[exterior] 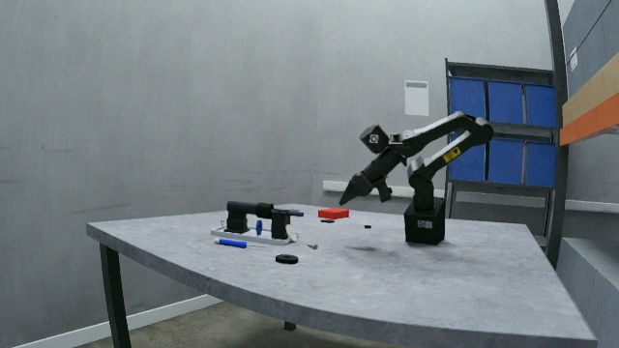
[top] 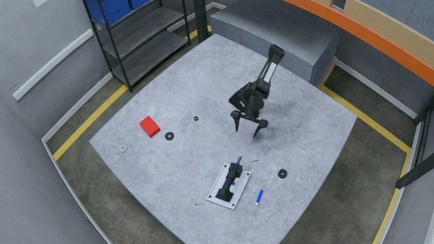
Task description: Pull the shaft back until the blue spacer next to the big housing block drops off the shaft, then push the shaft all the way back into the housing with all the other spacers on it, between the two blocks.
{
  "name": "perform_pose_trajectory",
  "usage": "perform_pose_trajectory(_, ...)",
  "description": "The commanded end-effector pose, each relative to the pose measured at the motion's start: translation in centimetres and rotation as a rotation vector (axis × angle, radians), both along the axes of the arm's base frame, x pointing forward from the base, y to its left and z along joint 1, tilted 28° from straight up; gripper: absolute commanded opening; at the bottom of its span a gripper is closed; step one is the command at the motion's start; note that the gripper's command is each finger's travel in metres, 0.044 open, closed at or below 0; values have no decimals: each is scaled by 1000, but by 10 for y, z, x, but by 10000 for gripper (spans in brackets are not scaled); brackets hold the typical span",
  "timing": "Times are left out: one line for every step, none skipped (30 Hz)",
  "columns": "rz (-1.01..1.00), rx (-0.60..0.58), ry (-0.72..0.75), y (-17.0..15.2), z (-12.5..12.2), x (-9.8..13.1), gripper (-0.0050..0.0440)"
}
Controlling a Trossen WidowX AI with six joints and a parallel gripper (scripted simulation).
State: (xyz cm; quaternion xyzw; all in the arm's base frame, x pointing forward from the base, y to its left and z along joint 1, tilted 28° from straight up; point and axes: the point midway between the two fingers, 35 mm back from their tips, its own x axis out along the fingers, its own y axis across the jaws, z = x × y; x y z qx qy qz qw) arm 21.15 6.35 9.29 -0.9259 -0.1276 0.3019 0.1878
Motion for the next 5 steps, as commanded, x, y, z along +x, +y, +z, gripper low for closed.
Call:
perform_pose_trajectory(-5, 1, -21, -1, 8, 2, 440)
perform_pose_trajectory(-5, 1, -21, -1, 8, 2, 440)
perform_pose_trajectory(-5, 1, -21, -1, 8, 2, 440)
perform_pose_trajectory(-5, 1, -21, -1, 8, 2, 440)
perform_pose_trajectory(-5, 1, -21, -1, 8, 2, 440)
